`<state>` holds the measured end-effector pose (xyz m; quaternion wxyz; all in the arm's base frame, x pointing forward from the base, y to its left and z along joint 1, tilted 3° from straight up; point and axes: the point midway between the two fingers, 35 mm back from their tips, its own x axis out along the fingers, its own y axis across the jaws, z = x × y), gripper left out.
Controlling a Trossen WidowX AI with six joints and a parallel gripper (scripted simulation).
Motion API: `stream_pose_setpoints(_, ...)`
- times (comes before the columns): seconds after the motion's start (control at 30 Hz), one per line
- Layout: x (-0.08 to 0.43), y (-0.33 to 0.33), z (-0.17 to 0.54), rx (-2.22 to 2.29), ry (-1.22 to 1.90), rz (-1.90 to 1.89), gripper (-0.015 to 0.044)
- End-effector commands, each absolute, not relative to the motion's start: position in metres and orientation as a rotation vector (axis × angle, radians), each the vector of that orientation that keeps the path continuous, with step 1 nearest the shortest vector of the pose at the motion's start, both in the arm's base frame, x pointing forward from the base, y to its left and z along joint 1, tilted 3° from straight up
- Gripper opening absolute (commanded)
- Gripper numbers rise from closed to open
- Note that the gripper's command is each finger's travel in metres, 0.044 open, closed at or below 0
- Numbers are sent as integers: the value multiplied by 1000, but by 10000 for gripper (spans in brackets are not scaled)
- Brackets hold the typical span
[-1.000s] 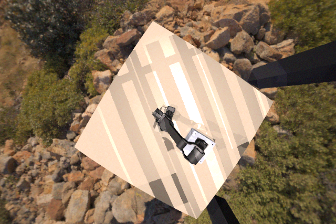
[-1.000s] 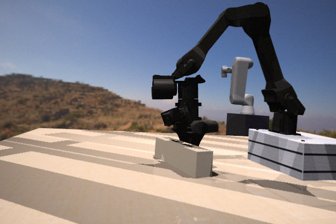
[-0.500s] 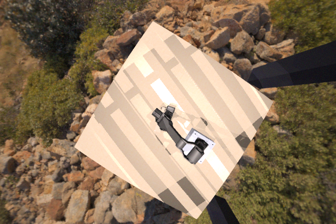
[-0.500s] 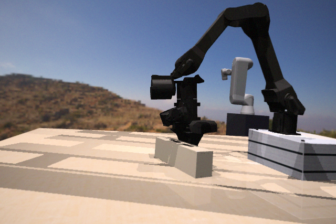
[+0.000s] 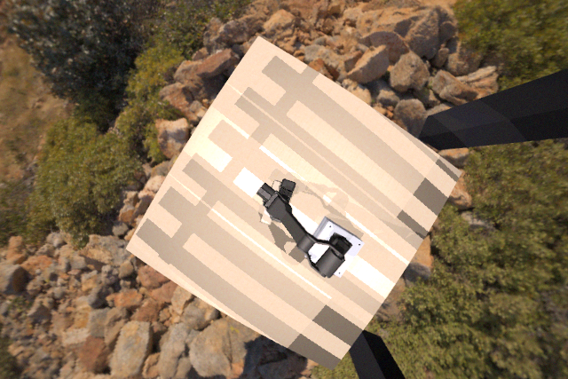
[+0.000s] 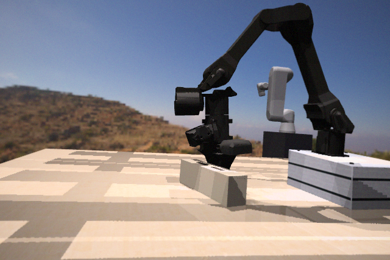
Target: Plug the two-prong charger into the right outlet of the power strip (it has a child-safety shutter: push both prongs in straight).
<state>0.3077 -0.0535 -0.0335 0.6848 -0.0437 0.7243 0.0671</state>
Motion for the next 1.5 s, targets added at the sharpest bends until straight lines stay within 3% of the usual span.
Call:
stream_pose_setpoints(0.0,317,-53,-34,-98,1589,151,0)
stream_pose_setpoints(1.47,314,-53,-31,-98,1589,151,0)
